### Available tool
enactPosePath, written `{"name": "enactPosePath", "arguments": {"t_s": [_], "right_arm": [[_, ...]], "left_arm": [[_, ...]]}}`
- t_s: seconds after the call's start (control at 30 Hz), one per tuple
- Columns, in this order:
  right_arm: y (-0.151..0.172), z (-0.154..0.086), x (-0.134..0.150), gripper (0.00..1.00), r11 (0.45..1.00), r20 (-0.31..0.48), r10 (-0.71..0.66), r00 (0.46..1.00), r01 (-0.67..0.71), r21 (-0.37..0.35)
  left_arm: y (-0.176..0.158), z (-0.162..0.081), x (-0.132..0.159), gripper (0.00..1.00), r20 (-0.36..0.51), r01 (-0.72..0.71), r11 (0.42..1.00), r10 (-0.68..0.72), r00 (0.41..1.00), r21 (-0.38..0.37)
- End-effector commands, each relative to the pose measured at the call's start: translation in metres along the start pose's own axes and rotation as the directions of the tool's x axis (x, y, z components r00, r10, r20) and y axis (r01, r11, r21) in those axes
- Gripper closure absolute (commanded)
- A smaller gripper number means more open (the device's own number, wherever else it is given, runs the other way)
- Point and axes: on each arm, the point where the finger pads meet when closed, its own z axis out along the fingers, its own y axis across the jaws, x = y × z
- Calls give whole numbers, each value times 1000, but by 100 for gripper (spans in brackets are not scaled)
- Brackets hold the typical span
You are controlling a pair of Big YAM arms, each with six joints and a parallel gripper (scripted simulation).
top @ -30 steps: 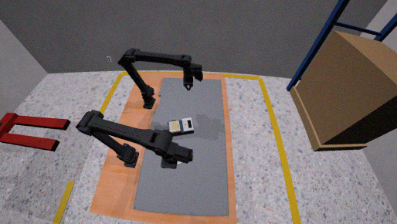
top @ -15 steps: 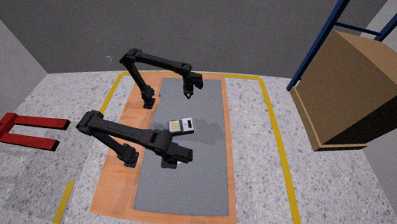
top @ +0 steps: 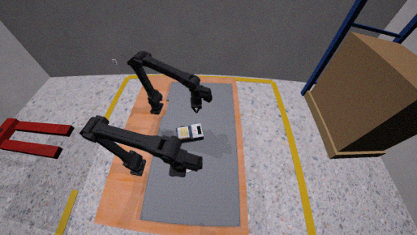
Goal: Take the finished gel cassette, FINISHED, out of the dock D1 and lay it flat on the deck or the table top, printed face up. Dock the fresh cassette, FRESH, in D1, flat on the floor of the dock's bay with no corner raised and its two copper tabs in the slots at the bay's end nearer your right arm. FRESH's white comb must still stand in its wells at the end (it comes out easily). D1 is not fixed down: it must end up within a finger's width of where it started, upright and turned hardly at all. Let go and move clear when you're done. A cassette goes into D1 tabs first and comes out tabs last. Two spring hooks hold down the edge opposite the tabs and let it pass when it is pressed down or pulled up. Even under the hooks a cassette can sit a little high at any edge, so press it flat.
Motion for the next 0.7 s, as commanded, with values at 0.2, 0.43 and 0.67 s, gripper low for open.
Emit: {"name": "enactPosePath", "arguments": {"t_s": [0.2, 0.43, 0.67], "right_arm": [[-3, 0, 4, 100, 1000, -9, 6, 1000, -6, 0], [-3, 0, 4, 100, 1000, -9, 6, 1000, -6, 0], [-3, 0, 4, 100, 1000, -9, 6, 1000, -6, 0]], "left_arm": [[-38, 23, 10, 100, 16, 35, 999, -35, 999, 12], [-45, 27, 13, 100, 16, 35, 999, -35, 999, 12], [-45, 27, 13, 100, 16, 35, 999, -35, 999, 12]]}}
